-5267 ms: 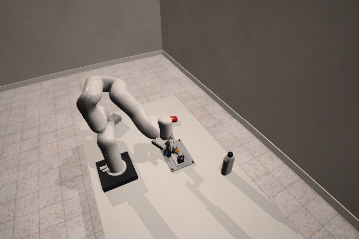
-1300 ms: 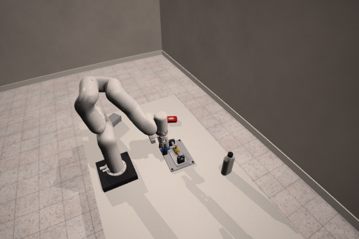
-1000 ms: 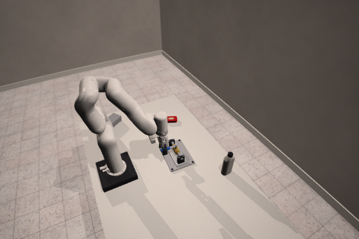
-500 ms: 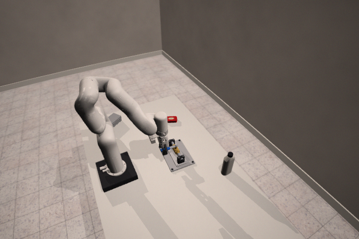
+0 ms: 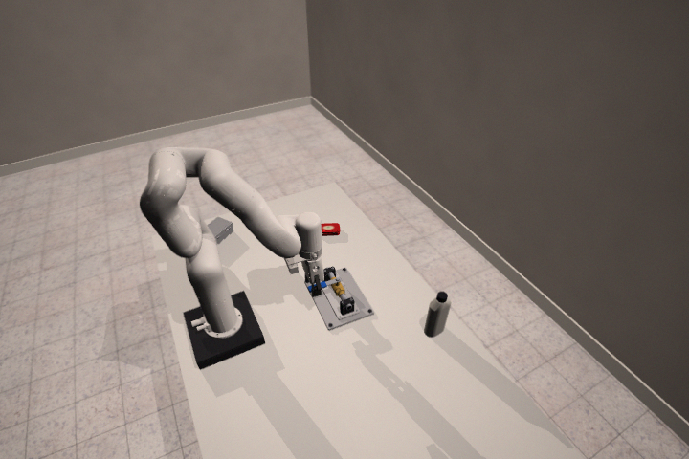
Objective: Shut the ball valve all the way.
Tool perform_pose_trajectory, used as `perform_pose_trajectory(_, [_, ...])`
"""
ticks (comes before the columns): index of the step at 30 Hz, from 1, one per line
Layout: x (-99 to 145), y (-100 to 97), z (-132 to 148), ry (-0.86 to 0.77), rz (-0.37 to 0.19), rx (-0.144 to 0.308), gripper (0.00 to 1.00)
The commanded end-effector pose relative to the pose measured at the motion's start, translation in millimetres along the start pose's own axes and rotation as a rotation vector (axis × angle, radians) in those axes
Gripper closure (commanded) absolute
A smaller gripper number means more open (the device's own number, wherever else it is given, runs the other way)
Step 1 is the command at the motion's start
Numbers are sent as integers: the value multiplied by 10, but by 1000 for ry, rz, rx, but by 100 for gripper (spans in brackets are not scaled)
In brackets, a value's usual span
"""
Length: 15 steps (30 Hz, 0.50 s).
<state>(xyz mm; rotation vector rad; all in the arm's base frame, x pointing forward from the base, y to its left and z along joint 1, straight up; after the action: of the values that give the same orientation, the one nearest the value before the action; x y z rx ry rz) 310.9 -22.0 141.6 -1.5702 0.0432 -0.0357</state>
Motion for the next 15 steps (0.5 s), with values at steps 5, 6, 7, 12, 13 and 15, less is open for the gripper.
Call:
perform_pose_trajectory(5, [9,-241,0,0,-3,0,31])
perform_pose_trajectory(6, [9,-241,0,0,-3,0,31])
perform_pose_trajectory(7, [9,-241,0,0,-3,0,31])
perform_pose_trajectory(12, [8,-409,0,0,-3,0,31])
perform_pose_trajectory(13, [8,-443,0,0,-3,0,31])
perform_pose_trajectory(15, [8,-507,0,0,-3,0,31])
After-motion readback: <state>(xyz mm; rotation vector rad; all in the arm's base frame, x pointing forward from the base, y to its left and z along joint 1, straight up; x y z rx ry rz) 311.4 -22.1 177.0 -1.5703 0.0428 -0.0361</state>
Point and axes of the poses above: the point where the finger pads meet when closed, its own y axis out along the fingers, its own z axis across the jaws, x = y × z, the point moved 8 cm from there along -y, back along the fingers
